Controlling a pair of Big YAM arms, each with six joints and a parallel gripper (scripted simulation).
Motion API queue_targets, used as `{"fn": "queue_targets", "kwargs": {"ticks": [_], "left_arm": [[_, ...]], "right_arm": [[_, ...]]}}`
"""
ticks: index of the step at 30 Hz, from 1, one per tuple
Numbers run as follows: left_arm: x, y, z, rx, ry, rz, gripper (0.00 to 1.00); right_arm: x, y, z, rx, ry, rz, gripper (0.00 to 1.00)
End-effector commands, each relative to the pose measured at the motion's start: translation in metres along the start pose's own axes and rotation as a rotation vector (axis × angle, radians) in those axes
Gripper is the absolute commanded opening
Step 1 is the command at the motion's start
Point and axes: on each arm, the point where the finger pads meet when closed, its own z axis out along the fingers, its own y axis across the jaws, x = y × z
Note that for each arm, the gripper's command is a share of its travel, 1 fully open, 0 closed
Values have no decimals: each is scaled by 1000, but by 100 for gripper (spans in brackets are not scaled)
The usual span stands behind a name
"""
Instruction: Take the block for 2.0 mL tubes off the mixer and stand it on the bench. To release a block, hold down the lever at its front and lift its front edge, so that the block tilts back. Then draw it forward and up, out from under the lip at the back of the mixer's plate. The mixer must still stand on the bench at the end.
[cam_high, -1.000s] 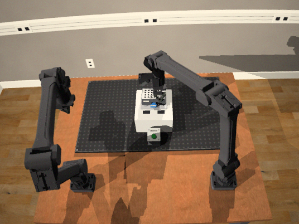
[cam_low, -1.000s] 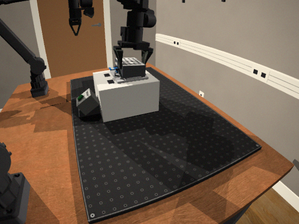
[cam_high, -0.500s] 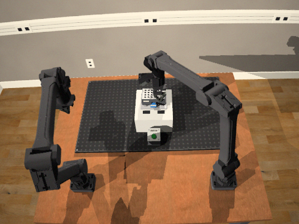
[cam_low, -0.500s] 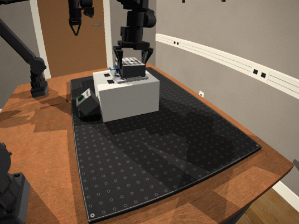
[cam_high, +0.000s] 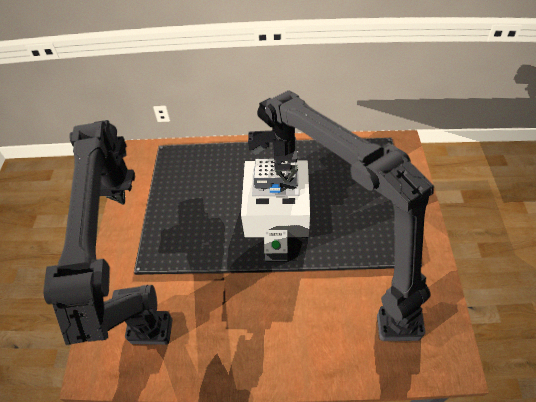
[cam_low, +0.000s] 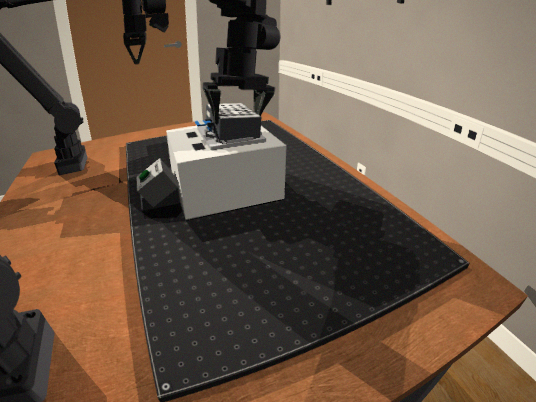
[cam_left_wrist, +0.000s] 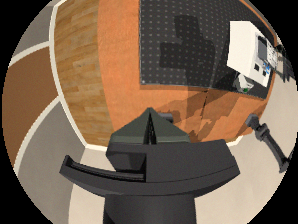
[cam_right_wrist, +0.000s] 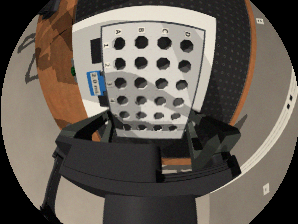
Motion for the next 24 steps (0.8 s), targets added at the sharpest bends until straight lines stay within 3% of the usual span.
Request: {"fn": "queue_targets", "kwargs": {"ticks": [1,19,24], "left_arm": [[-11,7,-24,-9,-66,-18,0],[-12,7,-24,-9,-66,-18,0],[-12,7,-24,-9,-66,-18,0]], "right_arm": [[-18,-3,-25,36,-33,-11,0],[-17,12,-29,46,-38,-34,0],[-14,23,-24,13,-24,-51,0]]}}
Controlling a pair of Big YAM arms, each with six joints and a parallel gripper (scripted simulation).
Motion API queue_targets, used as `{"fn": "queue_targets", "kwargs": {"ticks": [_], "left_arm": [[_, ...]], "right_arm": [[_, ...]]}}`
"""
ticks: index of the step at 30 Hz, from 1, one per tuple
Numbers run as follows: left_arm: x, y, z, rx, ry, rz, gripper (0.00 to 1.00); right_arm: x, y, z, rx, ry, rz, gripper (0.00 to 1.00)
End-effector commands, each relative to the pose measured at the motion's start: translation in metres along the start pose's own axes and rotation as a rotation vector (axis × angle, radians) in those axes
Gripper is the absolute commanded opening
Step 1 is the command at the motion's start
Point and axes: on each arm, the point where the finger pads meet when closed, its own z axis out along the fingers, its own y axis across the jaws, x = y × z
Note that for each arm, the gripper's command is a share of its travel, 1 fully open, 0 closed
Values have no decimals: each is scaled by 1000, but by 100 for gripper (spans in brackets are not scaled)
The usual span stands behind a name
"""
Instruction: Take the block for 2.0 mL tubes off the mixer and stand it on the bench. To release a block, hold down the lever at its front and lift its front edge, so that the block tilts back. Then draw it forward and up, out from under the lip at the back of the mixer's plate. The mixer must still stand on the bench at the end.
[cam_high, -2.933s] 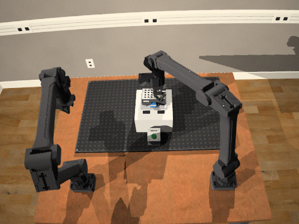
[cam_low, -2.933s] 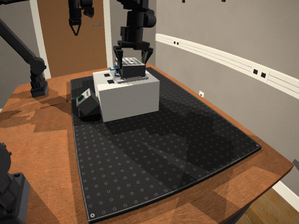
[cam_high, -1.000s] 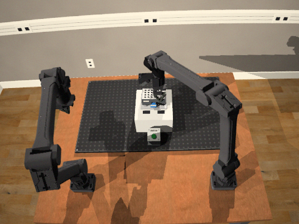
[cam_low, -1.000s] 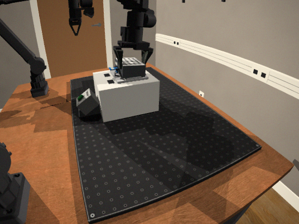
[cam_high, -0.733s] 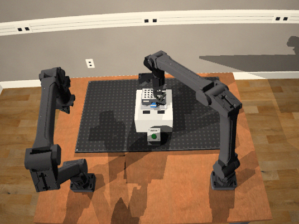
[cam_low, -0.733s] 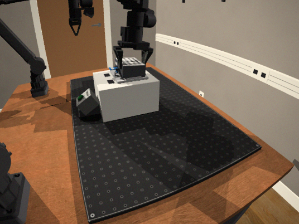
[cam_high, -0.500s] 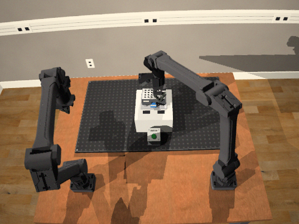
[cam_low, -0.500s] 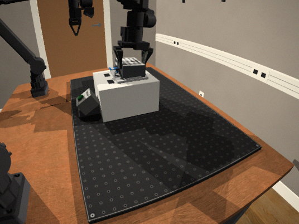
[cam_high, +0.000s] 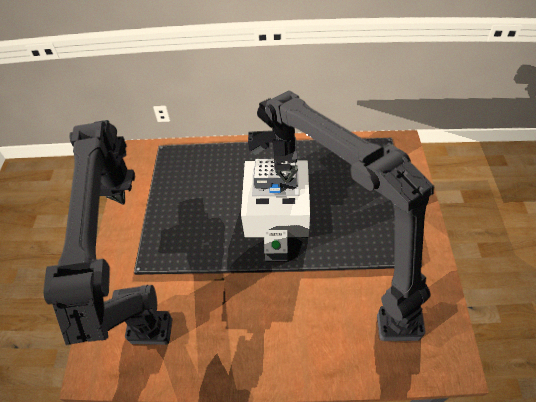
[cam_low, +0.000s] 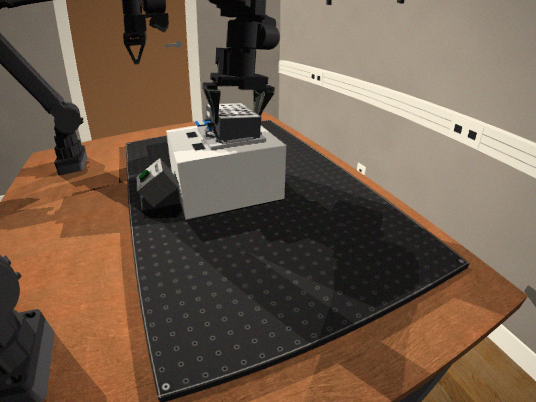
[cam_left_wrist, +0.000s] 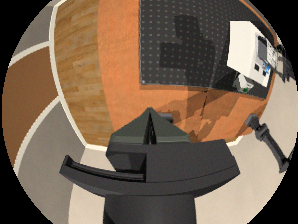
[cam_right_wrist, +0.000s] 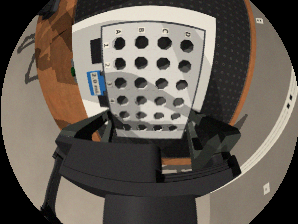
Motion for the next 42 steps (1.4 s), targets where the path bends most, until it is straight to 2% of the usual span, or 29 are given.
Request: {"fn": "queue_targets", "kwargs": {"ticks": [1,14,22,34,42], "left_arm": [[-12,7,-24,-9,-66,-17,0],[-12,7,-24,-9,-67,-16,0],[-12,6,-24,-9,-67,-16,0],[-12,6,-25,-9,-67,-15,0],[-12,6,-25,-8,-67,-15,0]], "right_arm": [[-13,25,-23,4,-21,-56,0],[-13,28,-27,0,-24,-64,0],[-18,22,-39,26,-41,-67,0],[-24,14,-27,11,-29,-68,0],[-24,13,-29,11,-28,-69,0]]}}
